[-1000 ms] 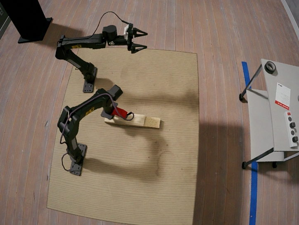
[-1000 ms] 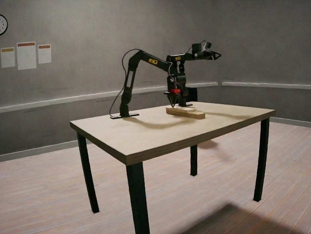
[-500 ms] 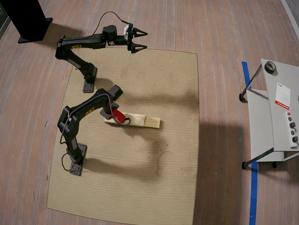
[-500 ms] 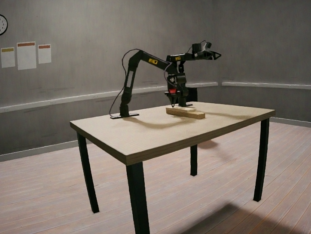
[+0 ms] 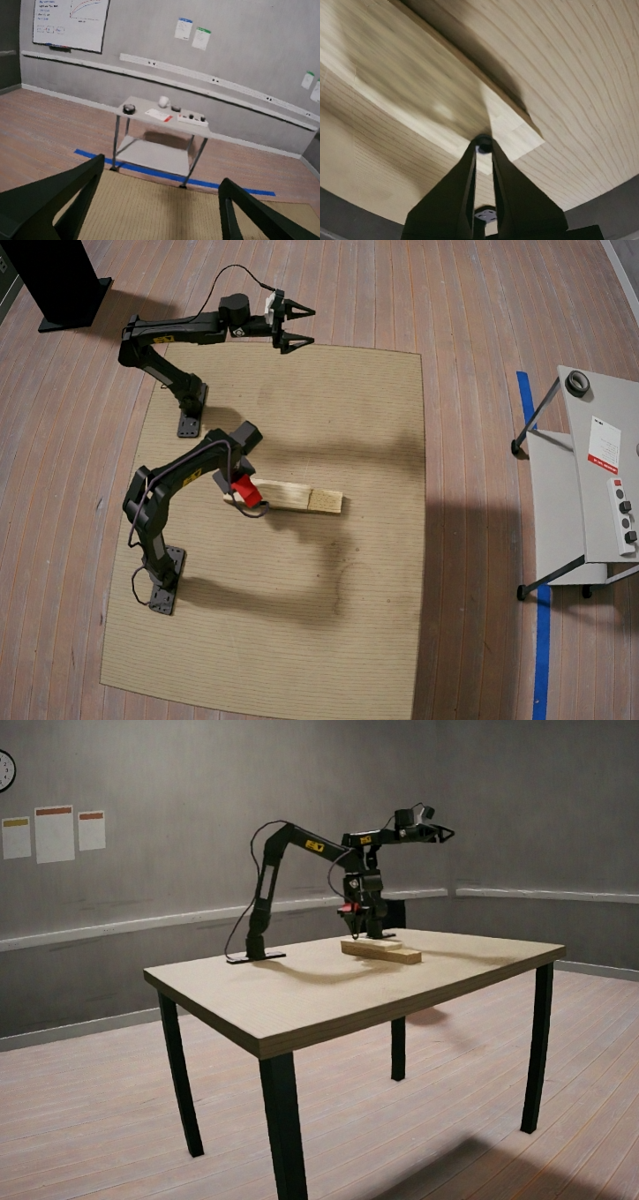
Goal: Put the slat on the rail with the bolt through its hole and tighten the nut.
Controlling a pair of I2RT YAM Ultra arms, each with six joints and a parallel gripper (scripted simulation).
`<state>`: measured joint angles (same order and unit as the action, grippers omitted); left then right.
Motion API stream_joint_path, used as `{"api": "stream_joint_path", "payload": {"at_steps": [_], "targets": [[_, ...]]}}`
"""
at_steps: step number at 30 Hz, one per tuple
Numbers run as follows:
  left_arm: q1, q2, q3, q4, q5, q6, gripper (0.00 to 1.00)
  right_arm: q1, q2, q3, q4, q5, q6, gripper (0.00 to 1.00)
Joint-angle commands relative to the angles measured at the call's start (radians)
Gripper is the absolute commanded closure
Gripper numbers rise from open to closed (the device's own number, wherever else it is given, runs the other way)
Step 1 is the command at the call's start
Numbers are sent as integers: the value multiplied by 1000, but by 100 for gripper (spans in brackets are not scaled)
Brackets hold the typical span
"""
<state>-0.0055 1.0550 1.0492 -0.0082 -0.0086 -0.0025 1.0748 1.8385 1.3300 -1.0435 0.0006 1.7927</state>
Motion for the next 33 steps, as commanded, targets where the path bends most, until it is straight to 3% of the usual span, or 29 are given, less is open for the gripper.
{"api": "stream_joint_path", "payload": {"at_steps": [1,25,27,33], "targets": [[5,-10,3,13,8,3,0,0,10,-28,30,-2,85,88],[5,-10,3,13,8,3,0,0,9,-21,23,-1,83,88],[3,-6,4,9,4,1,0,0,-5,4,1,0,79,66],[0,-2,6,5,0,0,0,0,-5,4,1,0,79,66]]}}
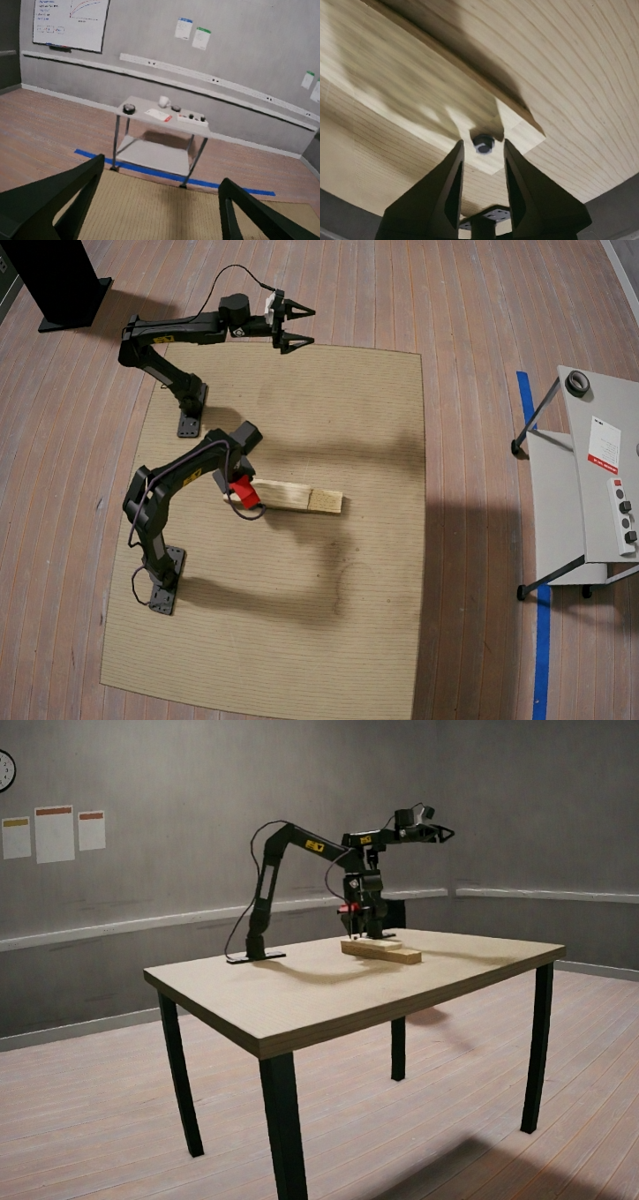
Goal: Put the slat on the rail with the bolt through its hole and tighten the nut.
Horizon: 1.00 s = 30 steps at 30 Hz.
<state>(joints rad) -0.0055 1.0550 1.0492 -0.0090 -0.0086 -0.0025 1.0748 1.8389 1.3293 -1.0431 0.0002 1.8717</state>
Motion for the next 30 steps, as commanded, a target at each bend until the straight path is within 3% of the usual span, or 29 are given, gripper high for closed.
{"api": "stream_joint_path", "payload": {"at_steps": [1,8,30], "targets": [[0,-2,6,6,0,0,0,0,-6,4,1,0,0,66],[0,-2,6,6,0,0,0,0,-6,4,1,0,0,66],[-139,267,264,-288,5,-119,0,0,-6,4,1,0,0,66]]}}
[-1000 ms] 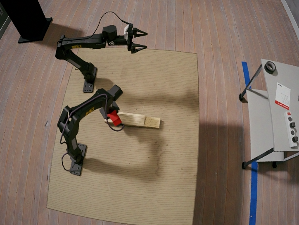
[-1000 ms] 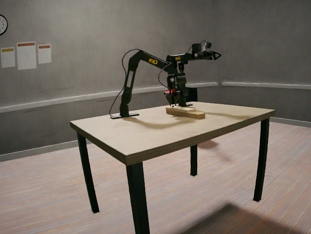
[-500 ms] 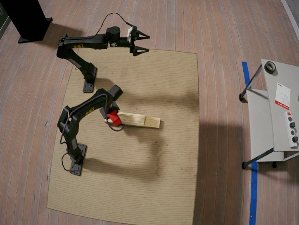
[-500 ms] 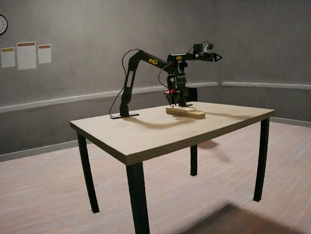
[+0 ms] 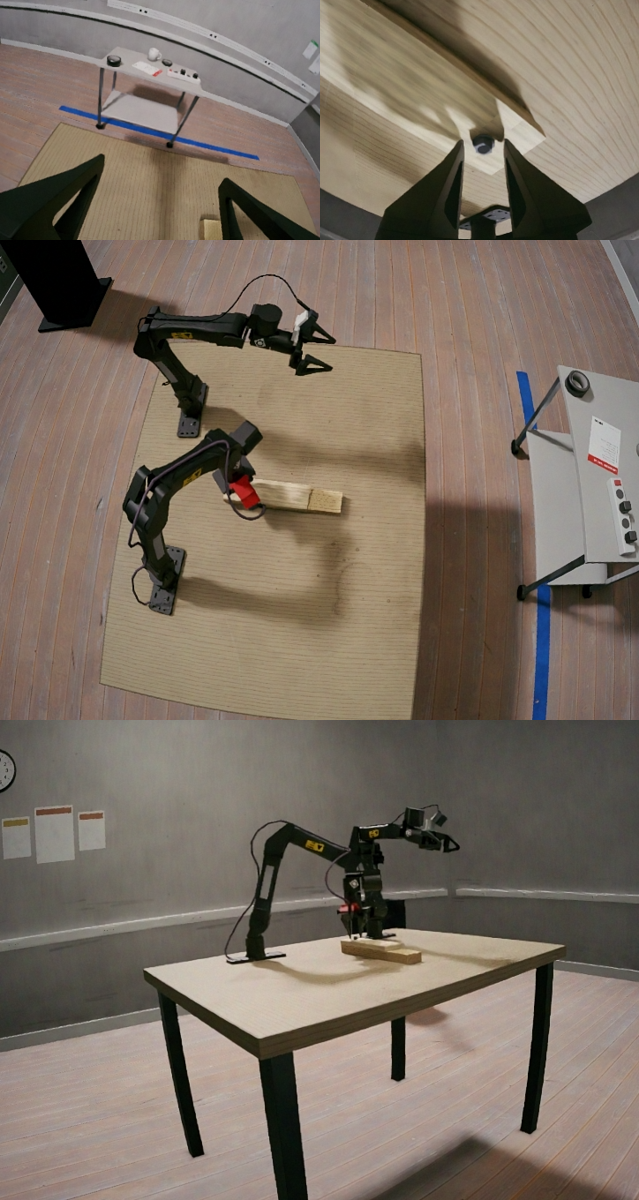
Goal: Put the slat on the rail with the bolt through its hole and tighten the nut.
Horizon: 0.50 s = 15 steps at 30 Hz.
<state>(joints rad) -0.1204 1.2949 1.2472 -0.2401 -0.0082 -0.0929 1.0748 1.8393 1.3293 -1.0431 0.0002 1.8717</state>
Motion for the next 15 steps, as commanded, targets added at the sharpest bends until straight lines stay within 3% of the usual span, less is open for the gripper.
{"api": "stream_joint_path", "payload": {"at_steps": [1,15], "targets": [[-31,41,80,-72,5,-34,0,0,-6,4,1,0,0,66],[-115,211,246,-259,5,-107,0,0,-6,4,1,0,0,66]]}}
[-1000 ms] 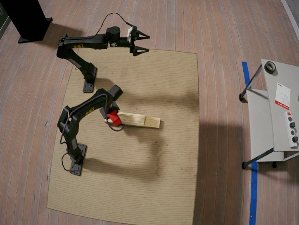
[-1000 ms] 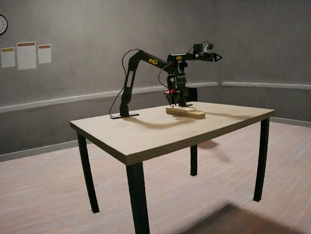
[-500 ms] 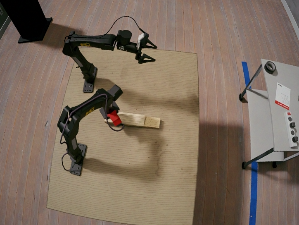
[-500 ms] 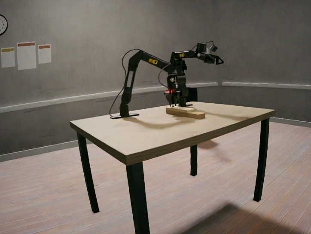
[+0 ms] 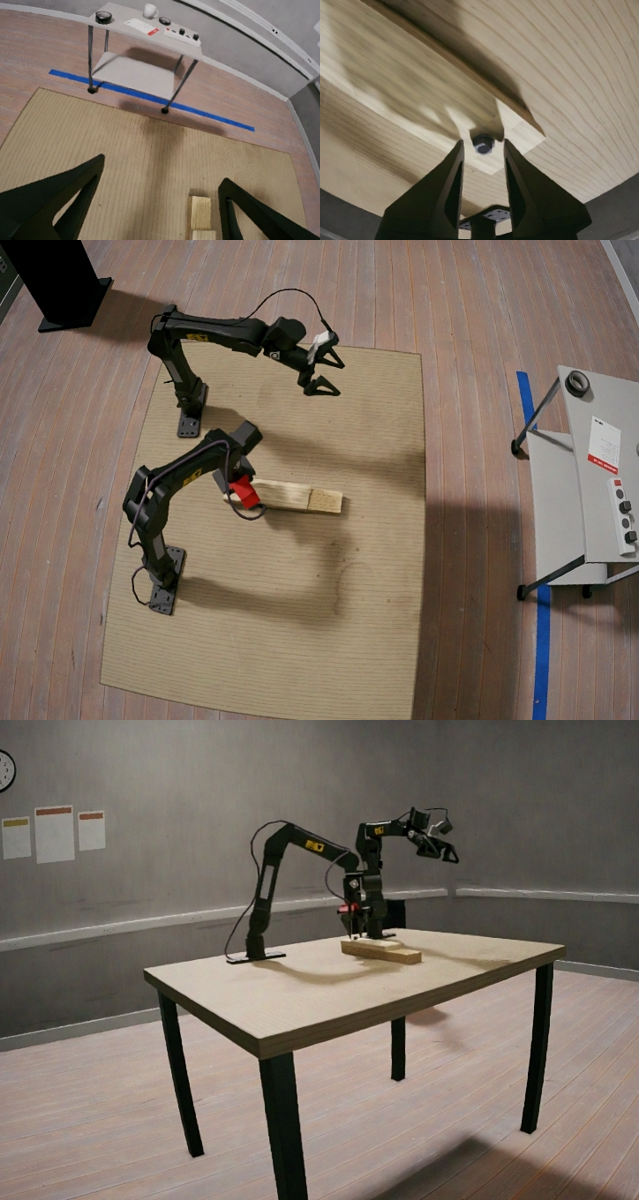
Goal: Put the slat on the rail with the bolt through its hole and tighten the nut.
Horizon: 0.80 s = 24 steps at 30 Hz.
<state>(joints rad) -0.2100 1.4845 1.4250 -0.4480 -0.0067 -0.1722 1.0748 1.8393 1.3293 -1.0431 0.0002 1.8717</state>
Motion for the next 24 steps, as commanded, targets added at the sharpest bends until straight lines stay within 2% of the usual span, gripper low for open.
{"api": "stream_joint_path", "payload": {"at_steps": [1,24], "targets": [[-33,35,82,-67,3,-33,0,0,-6,4,1,0,0,66],[-179,327,365,-388,5,-158,0,0,-6,4,1,0,0,66]]}}
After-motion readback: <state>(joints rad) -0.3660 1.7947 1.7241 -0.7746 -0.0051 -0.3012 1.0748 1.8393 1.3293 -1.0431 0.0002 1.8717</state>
